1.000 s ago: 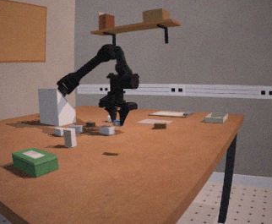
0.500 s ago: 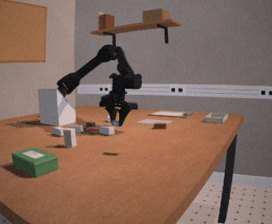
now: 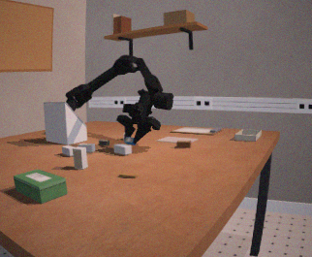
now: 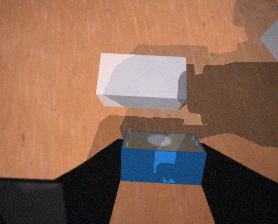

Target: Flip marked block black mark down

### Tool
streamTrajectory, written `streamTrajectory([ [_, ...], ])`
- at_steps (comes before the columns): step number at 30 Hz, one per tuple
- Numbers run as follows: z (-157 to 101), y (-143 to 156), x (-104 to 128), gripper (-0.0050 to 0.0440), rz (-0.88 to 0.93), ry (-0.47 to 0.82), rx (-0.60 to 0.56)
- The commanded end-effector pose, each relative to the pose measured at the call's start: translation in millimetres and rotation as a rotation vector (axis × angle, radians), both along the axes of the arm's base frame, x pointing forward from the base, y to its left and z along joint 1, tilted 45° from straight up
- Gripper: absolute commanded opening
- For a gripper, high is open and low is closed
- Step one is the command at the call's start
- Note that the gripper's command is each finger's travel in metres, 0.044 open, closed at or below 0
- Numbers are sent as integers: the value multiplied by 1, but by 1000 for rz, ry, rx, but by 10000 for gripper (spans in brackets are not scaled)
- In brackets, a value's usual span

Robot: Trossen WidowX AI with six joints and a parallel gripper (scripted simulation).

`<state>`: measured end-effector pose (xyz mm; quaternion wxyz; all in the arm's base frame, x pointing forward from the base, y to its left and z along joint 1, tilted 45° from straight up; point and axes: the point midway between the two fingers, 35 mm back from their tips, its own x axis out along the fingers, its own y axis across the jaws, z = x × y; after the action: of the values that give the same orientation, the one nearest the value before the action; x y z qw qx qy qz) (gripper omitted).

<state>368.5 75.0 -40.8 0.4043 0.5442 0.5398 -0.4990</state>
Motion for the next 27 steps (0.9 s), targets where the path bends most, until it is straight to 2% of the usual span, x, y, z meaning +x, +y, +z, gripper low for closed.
streamTrajectory([
  [1,0,-1,3,-50,14,13,-188],
  [6,-2,-3,2,-50,31,28,-346],
  [8,-2,-3,2,-50,31,28,-346],
  [13,-3,-4,2,-50,41,36,-434],
  [27,-1,-5,2,-50,39,32,-453],
])
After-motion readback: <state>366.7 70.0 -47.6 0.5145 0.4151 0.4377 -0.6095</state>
